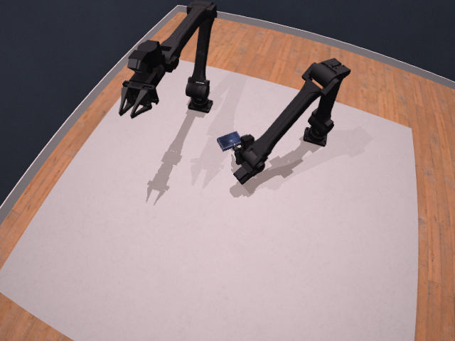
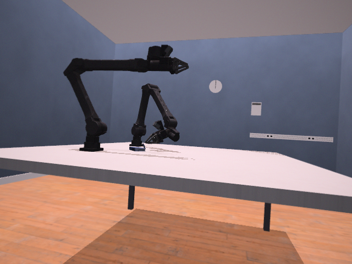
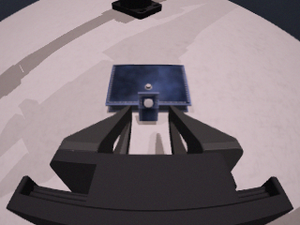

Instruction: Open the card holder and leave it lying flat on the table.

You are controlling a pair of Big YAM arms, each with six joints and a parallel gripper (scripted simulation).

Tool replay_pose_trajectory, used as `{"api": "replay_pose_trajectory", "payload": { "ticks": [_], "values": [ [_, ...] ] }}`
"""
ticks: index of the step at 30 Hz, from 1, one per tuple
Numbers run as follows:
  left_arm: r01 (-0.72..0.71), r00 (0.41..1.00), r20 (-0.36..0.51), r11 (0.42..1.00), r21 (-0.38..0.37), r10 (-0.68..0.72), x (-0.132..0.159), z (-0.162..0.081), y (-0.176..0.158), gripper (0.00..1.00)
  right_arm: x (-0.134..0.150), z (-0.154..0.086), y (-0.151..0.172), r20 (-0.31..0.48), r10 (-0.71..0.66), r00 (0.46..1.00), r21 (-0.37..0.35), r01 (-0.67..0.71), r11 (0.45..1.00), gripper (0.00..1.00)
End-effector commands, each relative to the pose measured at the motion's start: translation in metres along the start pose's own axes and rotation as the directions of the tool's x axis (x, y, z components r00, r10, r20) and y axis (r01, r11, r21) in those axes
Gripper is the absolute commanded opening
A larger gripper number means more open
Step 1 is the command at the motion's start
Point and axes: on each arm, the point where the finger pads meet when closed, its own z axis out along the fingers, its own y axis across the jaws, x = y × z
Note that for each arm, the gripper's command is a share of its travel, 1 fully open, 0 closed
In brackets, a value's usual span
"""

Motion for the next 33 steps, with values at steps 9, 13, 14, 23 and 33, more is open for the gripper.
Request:
{"api": "replay_pose_trajectory", "payload": {
  "ticks": [9, 13, 14, 23, 33],
  "values": [
    [-0.020, 1.000, -0.007, 1.000, -0.023, 0.020, -0.015, 0.010, 0.005, 0.36, -0.026, -0.001, 0.000, 0.046, 0.000, 0.999, 0.000, 0.000, 1.000, 0.36],
    [-0.021, 1.000, -0.007, 1.000, -0.021, 0.021, -0.015, 0.018, 0.004, 0.36, -0.026, -0.001, 0.000, 0.046, 0.000, 0.999, 0.000, 0.000, 1.000, 0.36],
    [-0.021, 1.000, -0.006, 1.000, -0.021, 0.021, -0.016, 0.020, 0.005, 0.36, -0.026, -0.001, 0.000, 0.046, 0.000, 0.999, 0.000, 0.000, 1.000, 0.36],
    [-0.040, 0.999, -0.007, 0.999, -0.030, 0.039, -0.017, 0.028, 0.007, 0.36, -0.026, -0.001, 0.000, 0.046, 0.000, 0.999, 0.000, 0.000, 1.000, 0.36],
    [-0.047, 0.999, -0.008, 0.998, -0.048, 0.047, -0.018, 0.026, 0.014, 0.21, -0.026, -0.001, 0.000, 0.046, 0.000, 0.999, 0.000, 0.000, 1.000, 0.36]
  ]
}}
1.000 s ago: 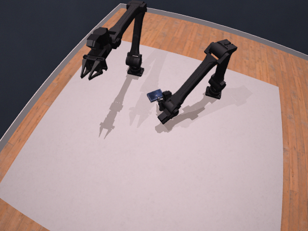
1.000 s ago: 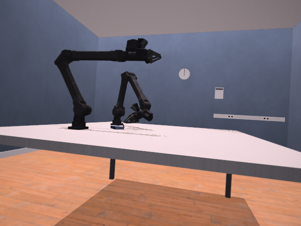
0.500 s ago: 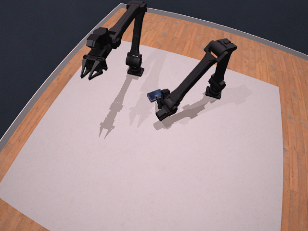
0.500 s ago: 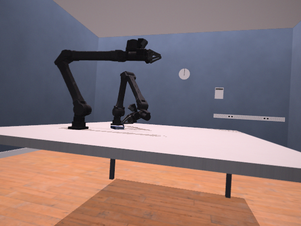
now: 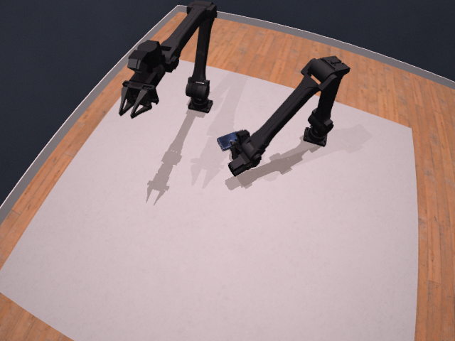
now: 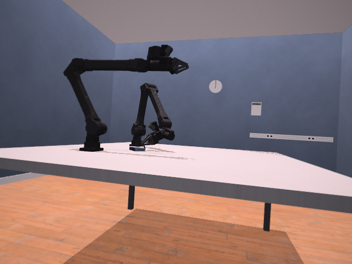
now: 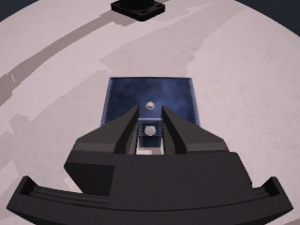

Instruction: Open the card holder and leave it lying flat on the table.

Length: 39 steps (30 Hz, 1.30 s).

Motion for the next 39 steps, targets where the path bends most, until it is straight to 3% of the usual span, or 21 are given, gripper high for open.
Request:
{"api": "replay_pose_trajectory", "payload": {
  "ticks": [1, 39],
  "values": [
    [-0.040, 0.999, -0.004, 0.999, -0.033, 0.040, -0.013, -0.010, 0.012, 0.21, -0.026, -0.001, 0.000, 0.046, 0.000, 0.999, 0.000, 0.000, 1.000, 0.36],
    [-0.029, 1.000, 0.002, 0.999, -0.014, 0.029, -0.051, 0.001, 0.003, 0.21, -0.026, -0.001, 0.000, 0.046, 0.000, 0.999, 0.000, 0.000, 1.000, 0.36]
  ]
}}
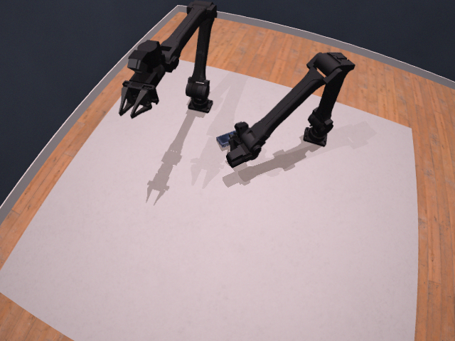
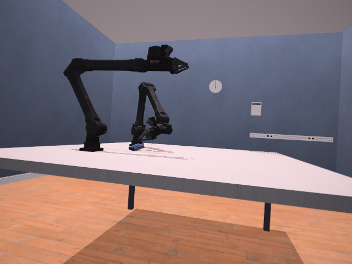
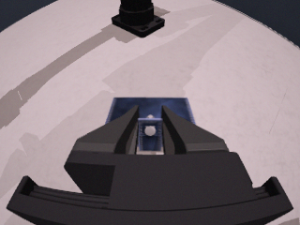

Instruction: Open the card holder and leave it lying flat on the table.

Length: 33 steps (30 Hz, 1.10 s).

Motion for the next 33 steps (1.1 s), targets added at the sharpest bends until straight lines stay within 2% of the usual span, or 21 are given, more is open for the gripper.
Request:
{"api": "replay_pose_trajectory", "payload": {
  "ticks": [1, 21, 22, 24, 33],
  "values": [
    [-0.043, 0.999, 0.002, 0.999, -0.017, 0.043, -0.017, -0.003, 0.007, 0.21, -0.026, -0.001, 0.000, 0.046, 0.000, 0.999, 0.000, 0.000, 1.000, 0.36],
    [-0.036, 0.999, 0.003, 0.999, -0.022, 0.036, -0.037, 0.002, 0.008, 0.21, -0.026, -0.001, 0.000, 0.046, 0.000, 0.999, 0.000, 0.000, 1.000, 0.36],
    [-0.018, 1.000, 0.004, 1.000, -0.011, 0.018, -0.033, 0.006, 0.000, 0.21, -0.026, -0.001, 0.000, 0.046, 0.000, 0.999, 0.000, 0.000, 1.000, 0.36],
    [-0.036, 0.999, 0.004, 0.999, -0.019, 0.036, -0.040, 0.004, 0.007, 0.21, -0.026, -0.001, 0.000, 0.046, 0.000, 0.999, 0.000, 0.000, 1.000, 0.36],
    [-0.034, 0.999, 0.002, 0.999, -0.018, 0.034, -0.050, 0.008, 0.006, 0.21, -0.026, -0.001, 0.000, 0.046, 0.000, 0.999, 0.000, 0.000, 1.000, 0.36]
  ]
}}
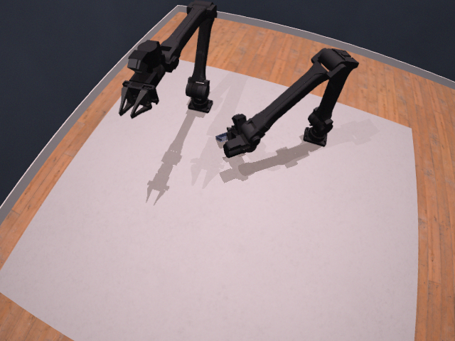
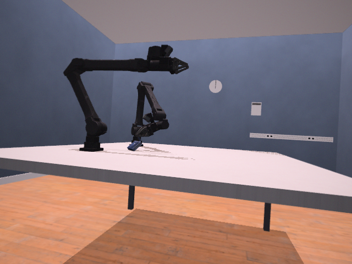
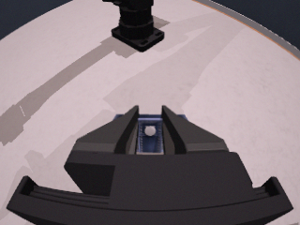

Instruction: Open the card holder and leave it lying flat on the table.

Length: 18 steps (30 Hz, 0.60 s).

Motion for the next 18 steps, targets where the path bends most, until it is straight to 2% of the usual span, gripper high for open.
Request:
{"api": "replay_pose_trajectory", "payload": {
  "ticks": [1, 5, 6, 18],
  "values": [
    [-0.035, 0.999, 0.001, 0.999, -0.019, 0.035, -0.019, -0.002, 0.006, 0.21, -0.026, -0.001, 0.000, 0.046, 0.000, 0.999, 0.000, 0.000, 1.000, 0.36],
    [-0.038, 0.999, 0.000, 0.999, -0.023, 0.038, -0.022, -0.002, 0.008, 0.21, -0.026, -0.001, 0.000, 0.046, 0.000, 0.999, 0.000, 0.000, 1.000, 0.36],
    [-0.019, 1.000, 0.000, 1.000, -0.013, 0.019, -0.017, 0.001, 0.000, 0.21, -0.026, -0.001, 0.000, 0.046, 0.000, 0.999, 0.000, 0.000, 1.000, 0.36],
    [-0.033, 0.999, 0.002, 0.999, -0.019, 0.033, -0.034, 0.007, 0.005, 0.21, -0.026, -0.001, 0.000, 0.046, 0.000, 0.999, 0.000, 0.000, 1.000, 0.36]
  ]
}}
